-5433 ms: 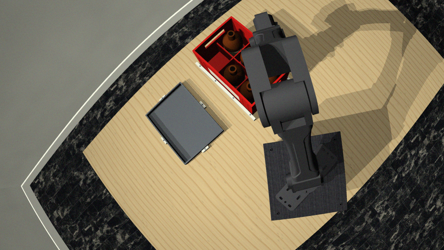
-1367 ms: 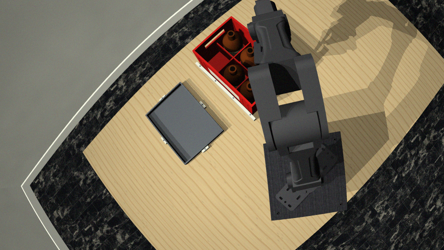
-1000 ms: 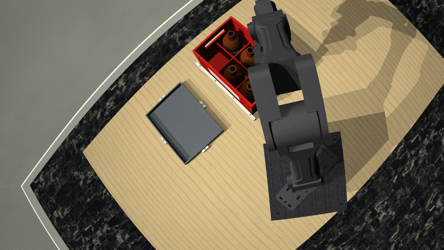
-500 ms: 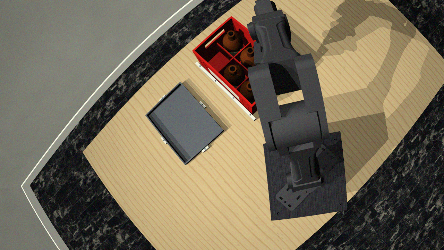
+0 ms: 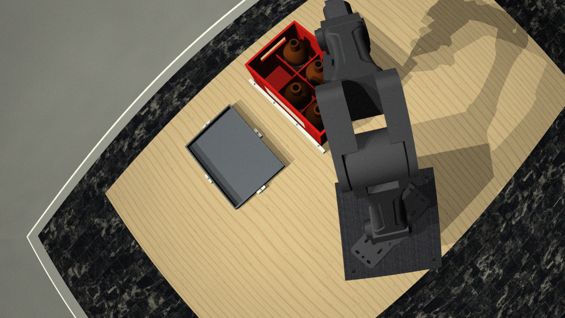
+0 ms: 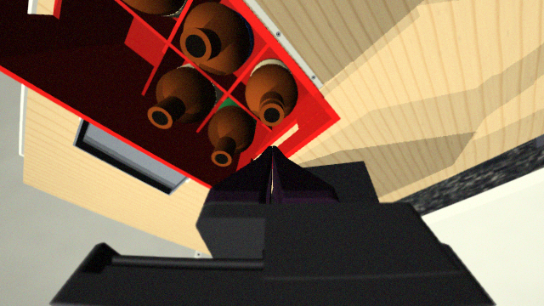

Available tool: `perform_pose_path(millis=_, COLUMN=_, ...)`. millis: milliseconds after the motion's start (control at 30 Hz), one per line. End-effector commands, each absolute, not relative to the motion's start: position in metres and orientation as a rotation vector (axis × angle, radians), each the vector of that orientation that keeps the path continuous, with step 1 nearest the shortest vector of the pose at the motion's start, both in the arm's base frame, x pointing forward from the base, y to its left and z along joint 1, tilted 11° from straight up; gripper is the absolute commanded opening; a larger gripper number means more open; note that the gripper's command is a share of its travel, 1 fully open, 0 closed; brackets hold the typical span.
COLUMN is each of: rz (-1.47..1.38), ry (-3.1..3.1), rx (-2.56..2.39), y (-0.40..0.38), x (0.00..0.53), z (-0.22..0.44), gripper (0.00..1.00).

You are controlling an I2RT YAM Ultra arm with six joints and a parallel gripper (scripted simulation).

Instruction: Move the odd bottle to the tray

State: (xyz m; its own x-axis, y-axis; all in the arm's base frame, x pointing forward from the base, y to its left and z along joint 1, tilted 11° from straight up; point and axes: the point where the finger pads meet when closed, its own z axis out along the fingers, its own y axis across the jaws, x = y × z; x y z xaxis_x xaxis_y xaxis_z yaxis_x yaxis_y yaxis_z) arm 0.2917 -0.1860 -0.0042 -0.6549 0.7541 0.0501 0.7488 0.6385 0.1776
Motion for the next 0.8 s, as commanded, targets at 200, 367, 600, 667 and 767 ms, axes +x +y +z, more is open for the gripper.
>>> perform_pose_path(millis=200, rz=0.264, ry=2.781, rx=1.271, y=-0.128, x=0.305, z=0.016, gripper=0.0)
perform_pose_path(millis=367, rz=0.265, ry=2.781, rx=1.271, y=-0.104, x=0.305, z=0.018, gripper=0.0)
perform_pose_path(millis=600, rz=0.265, ry=2.781, rx=1.271, y=-0.104, x=0.305, z=0.018, gripper=0.0)
perform_pose_path(millis=667, rz=0.265, ry=2.781, rx=1.271, y=-0.104, x=0.305, z=0.018, gripper=0.0)
perform_pose_path(millis=767, rz=0.265, ry=2.781, rx=1.271, y=-0.104, x=0.305, z=0.018, gripper=0.0)
